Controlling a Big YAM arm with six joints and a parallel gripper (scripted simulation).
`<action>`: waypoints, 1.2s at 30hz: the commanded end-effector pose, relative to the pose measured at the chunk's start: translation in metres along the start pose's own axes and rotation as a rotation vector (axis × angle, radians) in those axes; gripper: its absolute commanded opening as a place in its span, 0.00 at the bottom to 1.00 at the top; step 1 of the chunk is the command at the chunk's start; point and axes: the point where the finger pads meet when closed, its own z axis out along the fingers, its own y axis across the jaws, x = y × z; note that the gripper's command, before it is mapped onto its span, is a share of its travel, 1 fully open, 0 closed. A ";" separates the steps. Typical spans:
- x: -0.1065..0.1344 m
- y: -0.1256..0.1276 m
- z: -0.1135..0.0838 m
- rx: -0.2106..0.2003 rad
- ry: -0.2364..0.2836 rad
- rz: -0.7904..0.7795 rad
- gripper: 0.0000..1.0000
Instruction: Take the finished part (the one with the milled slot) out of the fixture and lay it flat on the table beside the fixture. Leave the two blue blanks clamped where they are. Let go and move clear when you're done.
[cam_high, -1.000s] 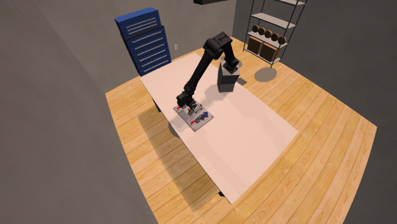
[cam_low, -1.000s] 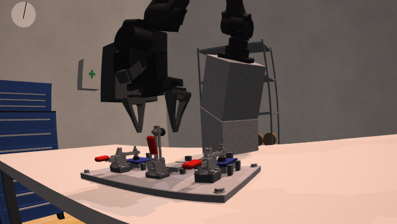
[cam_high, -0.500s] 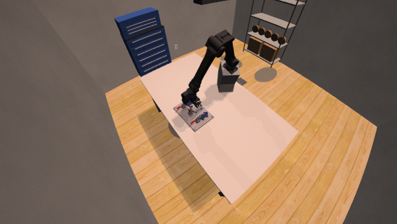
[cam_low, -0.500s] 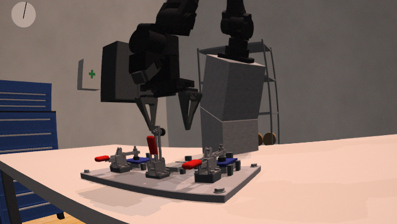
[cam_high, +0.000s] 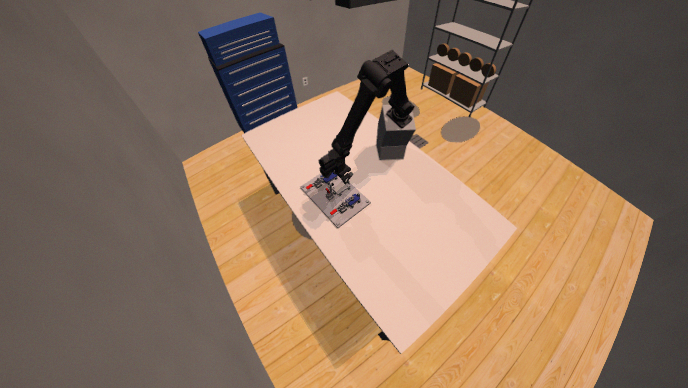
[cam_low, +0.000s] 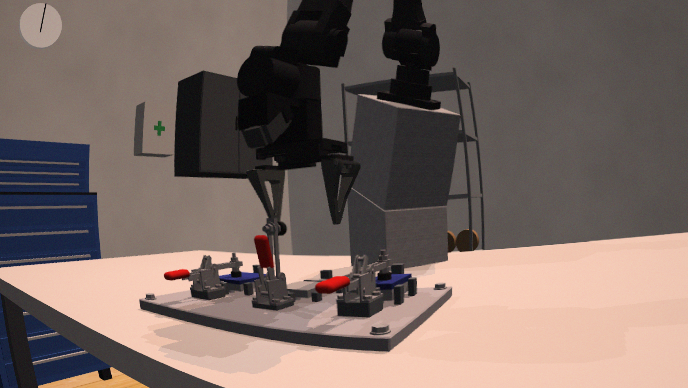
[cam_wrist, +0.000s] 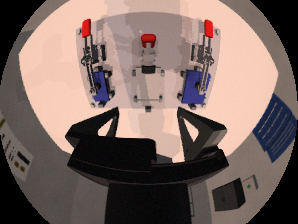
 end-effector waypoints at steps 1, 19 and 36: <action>-0.017 -0.004 -0.014 0.006 -0.053 -0.015 0.92; -0.012 0.004 0.019 0.000 -0.025 -0.011 0.92; -0.010 0.000 0.057 0.001 -0.023 -0.001 0.92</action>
